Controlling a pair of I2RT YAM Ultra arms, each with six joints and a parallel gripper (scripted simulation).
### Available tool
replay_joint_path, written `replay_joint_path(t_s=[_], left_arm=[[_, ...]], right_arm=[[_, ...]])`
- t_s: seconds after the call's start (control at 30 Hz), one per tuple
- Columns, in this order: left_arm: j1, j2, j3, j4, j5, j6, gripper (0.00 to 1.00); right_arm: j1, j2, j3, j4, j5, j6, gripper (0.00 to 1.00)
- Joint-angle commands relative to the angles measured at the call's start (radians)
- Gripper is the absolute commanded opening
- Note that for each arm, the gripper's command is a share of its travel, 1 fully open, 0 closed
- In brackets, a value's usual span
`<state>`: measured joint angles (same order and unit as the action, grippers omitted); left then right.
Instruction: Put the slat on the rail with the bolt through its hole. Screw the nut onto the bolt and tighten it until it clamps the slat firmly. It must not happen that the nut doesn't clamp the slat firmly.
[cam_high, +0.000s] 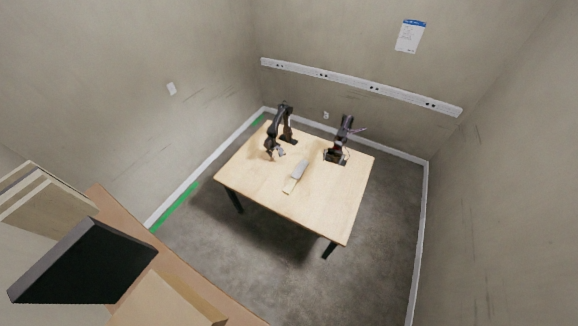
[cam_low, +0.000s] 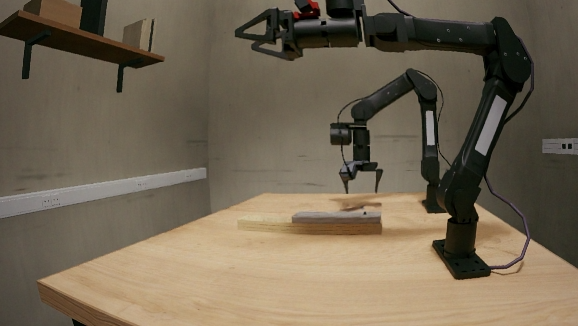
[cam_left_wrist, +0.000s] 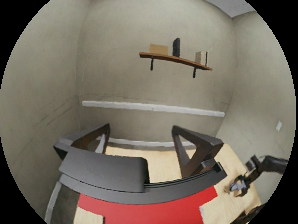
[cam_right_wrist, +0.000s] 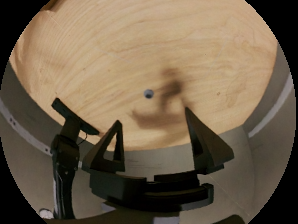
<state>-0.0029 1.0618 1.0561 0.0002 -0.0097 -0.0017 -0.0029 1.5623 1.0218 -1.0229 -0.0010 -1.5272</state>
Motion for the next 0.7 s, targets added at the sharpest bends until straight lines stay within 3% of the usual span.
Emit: replay_joint_path(t_s=[0.0,0.67], left_arm=[[0.003,-0.017,-0.004,0.005,0.009,0.002,1.00],[0.003,-0.017,-0.004,0.005,0.009,0.002,1.00]], right_arm=[[-0.010,0.007,-0.019,0.022,0.001,-0.006,1.00],[-0.010,0.030,-0.049,0.075,0.001,-0.006,1.00]])
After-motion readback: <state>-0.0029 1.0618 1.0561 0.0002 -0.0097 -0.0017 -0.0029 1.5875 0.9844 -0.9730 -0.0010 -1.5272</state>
